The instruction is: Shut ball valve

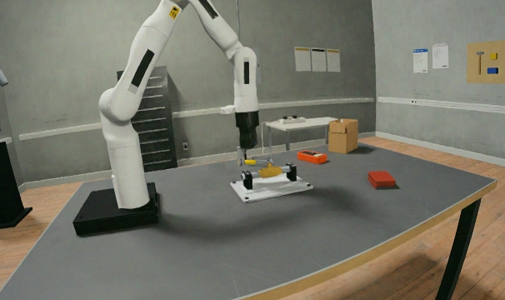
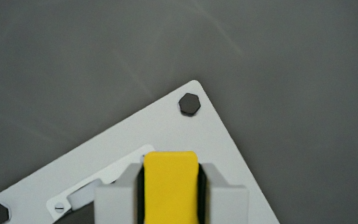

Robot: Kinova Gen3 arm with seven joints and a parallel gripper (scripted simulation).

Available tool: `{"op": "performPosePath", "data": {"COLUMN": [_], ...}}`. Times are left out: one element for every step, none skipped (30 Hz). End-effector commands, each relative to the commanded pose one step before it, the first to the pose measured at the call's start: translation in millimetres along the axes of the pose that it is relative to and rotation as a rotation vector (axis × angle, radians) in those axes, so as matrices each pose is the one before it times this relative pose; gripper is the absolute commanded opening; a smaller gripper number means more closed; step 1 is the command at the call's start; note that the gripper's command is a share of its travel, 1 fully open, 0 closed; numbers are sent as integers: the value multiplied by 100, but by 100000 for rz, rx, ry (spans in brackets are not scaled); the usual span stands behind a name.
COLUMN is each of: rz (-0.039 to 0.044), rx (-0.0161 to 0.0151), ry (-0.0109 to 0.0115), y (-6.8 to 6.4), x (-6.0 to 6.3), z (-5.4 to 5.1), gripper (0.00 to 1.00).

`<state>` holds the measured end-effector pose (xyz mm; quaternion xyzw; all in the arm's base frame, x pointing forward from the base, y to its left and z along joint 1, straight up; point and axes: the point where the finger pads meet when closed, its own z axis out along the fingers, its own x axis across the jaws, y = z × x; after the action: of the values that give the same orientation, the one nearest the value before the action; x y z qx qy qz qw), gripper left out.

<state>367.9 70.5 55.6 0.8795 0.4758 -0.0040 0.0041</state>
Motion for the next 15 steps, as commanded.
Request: {"op": "performPosePath", "data": {"rz": [3333, 889, 0, 0, 1163, 1162, 887, 451, 83, 83, 453, 889, 1163, 1162, 887], "rx": [654, 0, 0, 0, 0, -1, -2, -1, 0, 0, 0, 0, 0, -1, -1], "ry": [1149, 1, 0, 0, 2, 3, 3, 2, 0, 0, 0, 1, 2, 3, 3], "y": [-315, 1, 0, 0, 1, 0, -1, -1, 0, 0, 1, 1, 1, 0, -1], "x": [1024, 81, 0, 0, 106, 106, 82, 42, 8, 8, 41, 81, 106, 106, 82], "z": [-12, 0, 0, 0, 0, 0, 0, 0, 0, 0, 0, 0, 0, 0, 0], "gripper": [0, 0, 0, 0, 0, 0, 0, 0, 0, 0, 0, 0, 0, 0, 0]}}
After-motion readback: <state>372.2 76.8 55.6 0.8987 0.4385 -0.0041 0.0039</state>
